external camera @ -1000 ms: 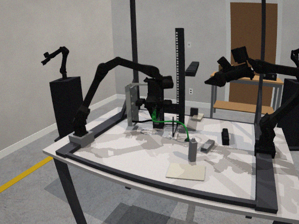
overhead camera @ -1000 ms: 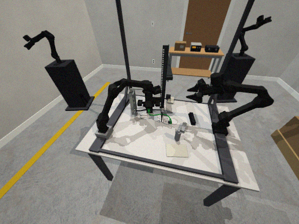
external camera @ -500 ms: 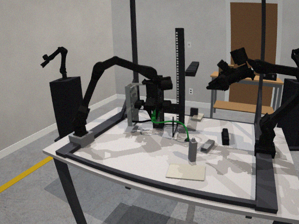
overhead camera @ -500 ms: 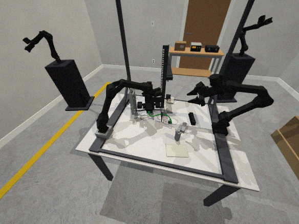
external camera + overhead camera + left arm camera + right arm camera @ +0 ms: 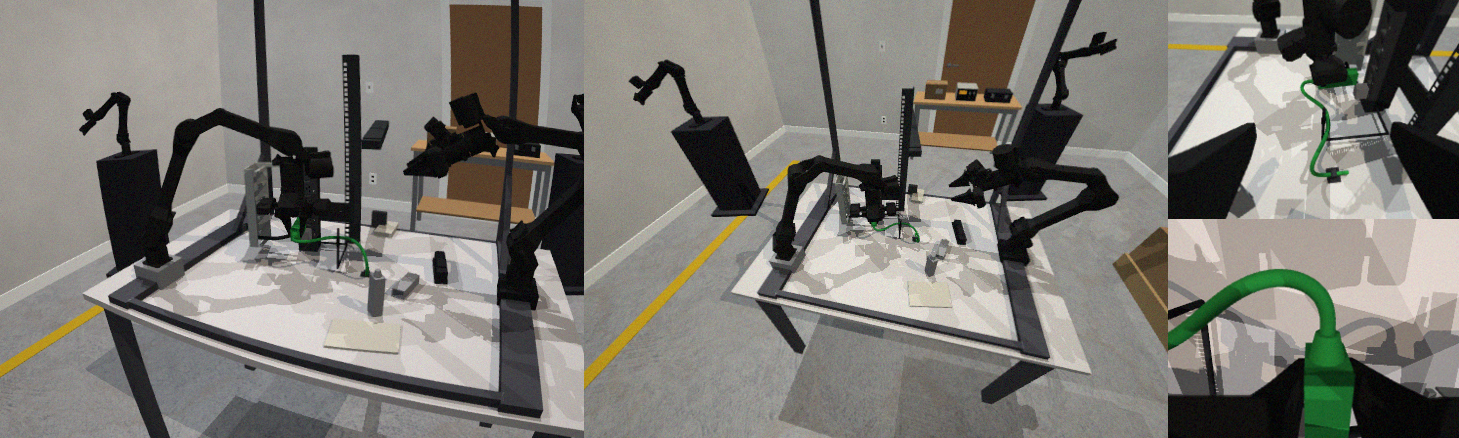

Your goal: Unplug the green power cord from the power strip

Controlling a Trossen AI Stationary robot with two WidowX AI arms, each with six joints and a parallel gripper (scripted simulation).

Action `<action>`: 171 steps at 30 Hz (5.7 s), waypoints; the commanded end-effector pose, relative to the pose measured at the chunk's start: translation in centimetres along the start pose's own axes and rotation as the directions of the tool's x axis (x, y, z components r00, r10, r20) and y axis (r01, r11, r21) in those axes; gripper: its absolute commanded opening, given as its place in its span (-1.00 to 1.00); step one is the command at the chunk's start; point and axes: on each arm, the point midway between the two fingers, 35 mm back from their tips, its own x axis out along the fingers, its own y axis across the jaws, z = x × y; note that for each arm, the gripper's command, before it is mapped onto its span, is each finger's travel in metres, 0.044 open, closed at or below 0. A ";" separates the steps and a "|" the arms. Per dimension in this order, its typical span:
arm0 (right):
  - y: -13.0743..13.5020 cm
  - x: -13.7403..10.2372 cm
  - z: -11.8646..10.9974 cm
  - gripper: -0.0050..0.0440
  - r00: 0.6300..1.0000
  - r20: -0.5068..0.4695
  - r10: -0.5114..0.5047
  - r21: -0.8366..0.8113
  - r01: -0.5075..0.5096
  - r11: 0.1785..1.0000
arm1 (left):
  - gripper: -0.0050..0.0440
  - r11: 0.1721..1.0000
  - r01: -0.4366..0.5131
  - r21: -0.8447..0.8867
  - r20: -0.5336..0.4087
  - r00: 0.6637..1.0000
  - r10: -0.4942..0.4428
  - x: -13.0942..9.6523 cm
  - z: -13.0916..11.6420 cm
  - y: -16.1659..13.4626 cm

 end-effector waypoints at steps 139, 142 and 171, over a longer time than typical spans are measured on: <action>-4.5 4.5 0.5 -0.47 0.954 0.060 0.295 -0.994 0.030 0.105 | 0.84 1.000 0.010 -0.007 0.020 1.000 -0.010 4.9 1.2 -0.6; -4.6 4.9 0.5 -0.47 0.954 0.061 0.292 -0.994 0.032 0.105 | 0.84 1.000 0.010 -0.007 0.020 1.000 -0.010 4.9 1.2 -0.6; -5.9 0.1 -0.1 0.11 0.946 0.045 0.323 -0.995 0.012 0.101 | 0.84 1.000 0.010 -0.007 0.020 1.000 -0.010 4.9 1.2 -0.6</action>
